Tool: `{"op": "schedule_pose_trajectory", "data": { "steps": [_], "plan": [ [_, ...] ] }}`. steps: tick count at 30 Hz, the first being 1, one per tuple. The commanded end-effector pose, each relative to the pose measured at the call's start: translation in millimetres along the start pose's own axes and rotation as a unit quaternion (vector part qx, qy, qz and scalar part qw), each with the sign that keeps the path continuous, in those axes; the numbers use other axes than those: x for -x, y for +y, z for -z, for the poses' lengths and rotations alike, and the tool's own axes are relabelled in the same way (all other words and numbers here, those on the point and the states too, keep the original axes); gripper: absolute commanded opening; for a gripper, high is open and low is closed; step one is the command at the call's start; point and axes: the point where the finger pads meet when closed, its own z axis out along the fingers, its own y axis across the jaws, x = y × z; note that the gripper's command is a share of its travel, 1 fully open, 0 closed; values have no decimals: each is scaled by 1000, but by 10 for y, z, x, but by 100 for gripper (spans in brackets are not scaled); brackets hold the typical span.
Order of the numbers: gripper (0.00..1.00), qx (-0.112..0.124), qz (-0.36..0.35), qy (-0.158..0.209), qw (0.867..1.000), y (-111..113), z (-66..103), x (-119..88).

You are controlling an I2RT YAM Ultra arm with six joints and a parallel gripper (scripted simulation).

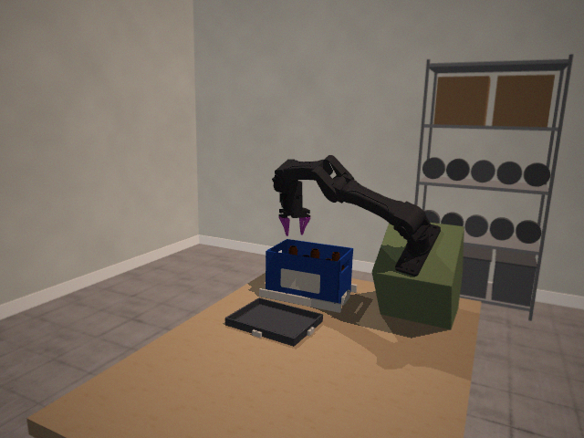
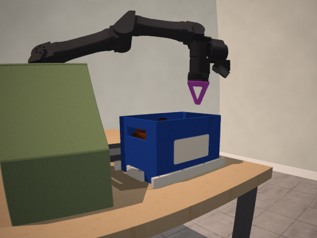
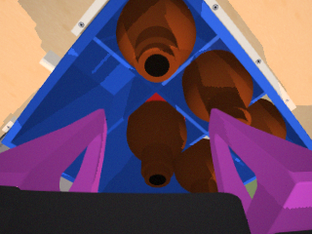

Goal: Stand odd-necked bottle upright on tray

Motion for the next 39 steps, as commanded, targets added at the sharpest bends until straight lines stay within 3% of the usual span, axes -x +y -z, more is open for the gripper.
{"op": "schedule_pose_trajectory", "data": {
  "steps": [1, 12, 18, 22, 39],
  "plan": [
    [61, 7, -3, -21, 1000, -68, 208, 102],
    [61, 8, -4, -20, 1000, -64, 190, 105],
    [61, 16, 9, -45, 999, 58, 315, 159],
    [61, 12, -3, -28, 1000, -15, 190, 109],
    [61, 13, -1, -25, 1000, 23, -9, 111]
  ]
}}
